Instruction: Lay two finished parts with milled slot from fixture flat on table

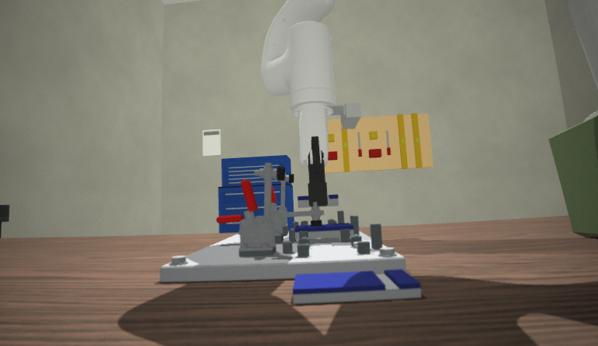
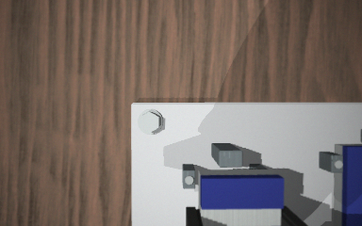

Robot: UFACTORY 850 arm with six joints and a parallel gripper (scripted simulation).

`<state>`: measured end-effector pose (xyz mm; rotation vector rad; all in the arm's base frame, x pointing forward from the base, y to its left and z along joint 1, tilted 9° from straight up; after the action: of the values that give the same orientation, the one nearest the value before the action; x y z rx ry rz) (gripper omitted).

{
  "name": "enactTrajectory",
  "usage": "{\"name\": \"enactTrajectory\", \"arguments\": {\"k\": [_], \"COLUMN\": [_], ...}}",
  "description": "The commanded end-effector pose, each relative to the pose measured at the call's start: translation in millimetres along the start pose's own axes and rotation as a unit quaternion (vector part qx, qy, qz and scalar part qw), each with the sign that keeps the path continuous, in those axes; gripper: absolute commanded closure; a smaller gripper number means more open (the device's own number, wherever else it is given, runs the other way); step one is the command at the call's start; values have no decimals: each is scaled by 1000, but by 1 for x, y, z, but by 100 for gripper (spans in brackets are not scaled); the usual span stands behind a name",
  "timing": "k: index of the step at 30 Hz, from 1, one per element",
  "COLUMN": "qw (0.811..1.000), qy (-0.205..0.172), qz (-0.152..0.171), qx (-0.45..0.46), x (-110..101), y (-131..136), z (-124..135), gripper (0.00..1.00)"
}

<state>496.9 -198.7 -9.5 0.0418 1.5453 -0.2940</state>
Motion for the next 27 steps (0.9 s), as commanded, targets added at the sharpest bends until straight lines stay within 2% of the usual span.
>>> {"name": "enactTrajectory", "arguments": {"k": [1,14,27], "qw": [1000,1000,1000], "qy": [-1,-1,-1], "qz": [0,0,0], "qx": [0,0,0], "x": [-9,-28,-30], "y": [0,-1,-1], "z": [-1,-5,-6], "gripper": [100,100,100]}}
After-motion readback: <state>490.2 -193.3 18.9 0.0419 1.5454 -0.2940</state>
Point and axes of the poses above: the point where the finger pads meet when closed, its own x axis out along the fingers, its own y axis across the jaws, z = x × y, the point moved 5 cm from there along -x, back along the fingers, and after that the axes turned 6 degrees about x, right-handed, at the moved point
